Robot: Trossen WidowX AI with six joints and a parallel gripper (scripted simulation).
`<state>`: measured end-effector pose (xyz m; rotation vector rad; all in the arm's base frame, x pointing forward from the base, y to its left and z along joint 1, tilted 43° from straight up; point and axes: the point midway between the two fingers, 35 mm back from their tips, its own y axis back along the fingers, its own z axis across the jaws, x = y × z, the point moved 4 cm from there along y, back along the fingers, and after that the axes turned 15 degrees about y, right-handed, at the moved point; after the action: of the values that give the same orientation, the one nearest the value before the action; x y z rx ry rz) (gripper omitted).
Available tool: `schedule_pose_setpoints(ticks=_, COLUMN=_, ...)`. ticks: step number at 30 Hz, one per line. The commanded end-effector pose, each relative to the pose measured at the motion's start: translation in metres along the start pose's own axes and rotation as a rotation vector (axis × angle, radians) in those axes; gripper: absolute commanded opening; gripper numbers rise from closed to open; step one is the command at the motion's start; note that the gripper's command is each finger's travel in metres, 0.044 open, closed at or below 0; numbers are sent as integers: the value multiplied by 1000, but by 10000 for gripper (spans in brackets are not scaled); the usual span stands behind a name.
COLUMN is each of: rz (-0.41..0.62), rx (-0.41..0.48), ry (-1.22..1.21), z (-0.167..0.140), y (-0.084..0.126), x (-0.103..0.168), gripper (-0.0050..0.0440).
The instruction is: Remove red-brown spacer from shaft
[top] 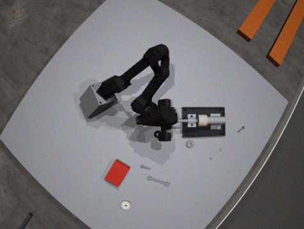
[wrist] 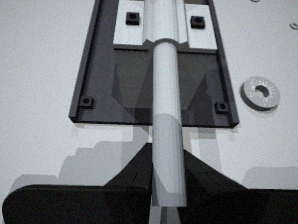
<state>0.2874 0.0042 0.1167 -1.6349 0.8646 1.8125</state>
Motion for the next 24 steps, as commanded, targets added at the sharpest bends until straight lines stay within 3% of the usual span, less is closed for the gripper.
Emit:
schedule_pose_setpoints(ticks=1, rz=-21, rx=4, ry=30, z=-3, y=-3, x=-11, gripper=-50)
schedule_pose_setpoints(ticks=24, rz=-22, rx=4, ry=30, z=-4, y=-6, x=-15, gripper=-50)
